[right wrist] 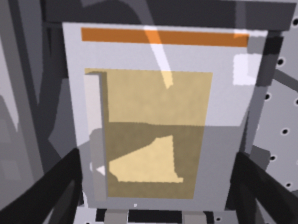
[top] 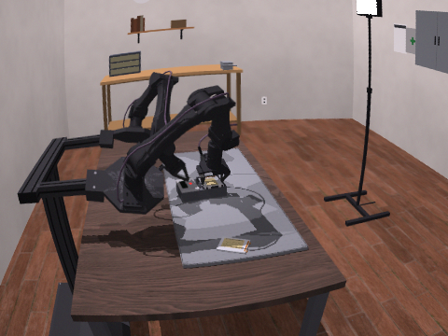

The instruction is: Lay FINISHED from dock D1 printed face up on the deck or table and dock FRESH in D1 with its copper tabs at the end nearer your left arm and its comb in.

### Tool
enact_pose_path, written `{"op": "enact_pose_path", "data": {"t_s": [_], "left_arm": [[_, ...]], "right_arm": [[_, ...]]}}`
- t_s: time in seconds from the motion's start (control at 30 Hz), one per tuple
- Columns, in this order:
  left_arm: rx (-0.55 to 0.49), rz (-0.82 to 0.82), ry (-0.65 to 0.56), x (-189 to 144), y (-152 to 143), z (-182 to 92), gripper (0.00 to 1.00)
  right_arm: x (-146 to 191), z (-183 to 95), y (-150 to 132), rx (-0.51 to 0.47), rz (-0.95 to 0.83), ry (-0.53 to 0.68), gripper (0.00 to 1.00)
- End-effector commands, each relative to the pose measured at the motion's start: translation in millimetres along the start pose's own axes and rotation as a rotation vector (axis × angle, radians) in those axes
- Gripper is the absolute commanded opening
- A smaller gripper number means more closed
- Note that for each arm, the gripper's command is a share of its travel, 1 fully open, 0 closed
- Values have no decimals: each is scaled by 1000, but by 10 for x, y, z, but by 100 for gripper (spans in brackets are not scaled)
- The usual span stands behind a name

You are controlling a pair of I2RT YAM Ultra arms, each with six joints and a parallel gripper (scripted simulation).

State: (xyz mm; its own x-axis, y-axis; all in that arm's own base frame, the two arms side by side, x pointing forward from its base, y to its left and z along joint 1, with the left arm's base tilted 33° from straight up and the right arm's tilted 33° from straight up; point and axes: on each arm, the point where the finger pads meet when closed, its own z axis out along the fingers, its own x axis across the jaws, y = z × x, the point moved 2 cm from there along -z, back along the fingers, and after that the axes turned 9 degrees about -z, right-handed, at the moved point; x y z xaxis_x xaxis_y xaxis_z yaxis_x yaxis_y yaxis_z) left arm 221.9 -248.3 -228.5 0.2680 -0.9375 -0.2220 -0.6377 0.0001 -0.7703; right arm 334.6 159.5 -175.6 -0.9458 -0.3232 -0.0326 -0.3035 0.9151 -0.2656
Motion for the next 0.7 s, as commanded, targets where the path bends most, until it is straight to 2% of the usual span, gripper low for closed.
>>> {"op": "enact_pose_path", "data": {"t_s": [0.0, 0.67], "left_arm": [[18, 3, 3, 10, -70, -84, 0], [25, 18, -9, -48, -37, -124, 0]], "right_arm": [[-26, -25, 17, -7, 1, -10, 0], [-26, -25, 17, -7, 1, -10, 0]]}}
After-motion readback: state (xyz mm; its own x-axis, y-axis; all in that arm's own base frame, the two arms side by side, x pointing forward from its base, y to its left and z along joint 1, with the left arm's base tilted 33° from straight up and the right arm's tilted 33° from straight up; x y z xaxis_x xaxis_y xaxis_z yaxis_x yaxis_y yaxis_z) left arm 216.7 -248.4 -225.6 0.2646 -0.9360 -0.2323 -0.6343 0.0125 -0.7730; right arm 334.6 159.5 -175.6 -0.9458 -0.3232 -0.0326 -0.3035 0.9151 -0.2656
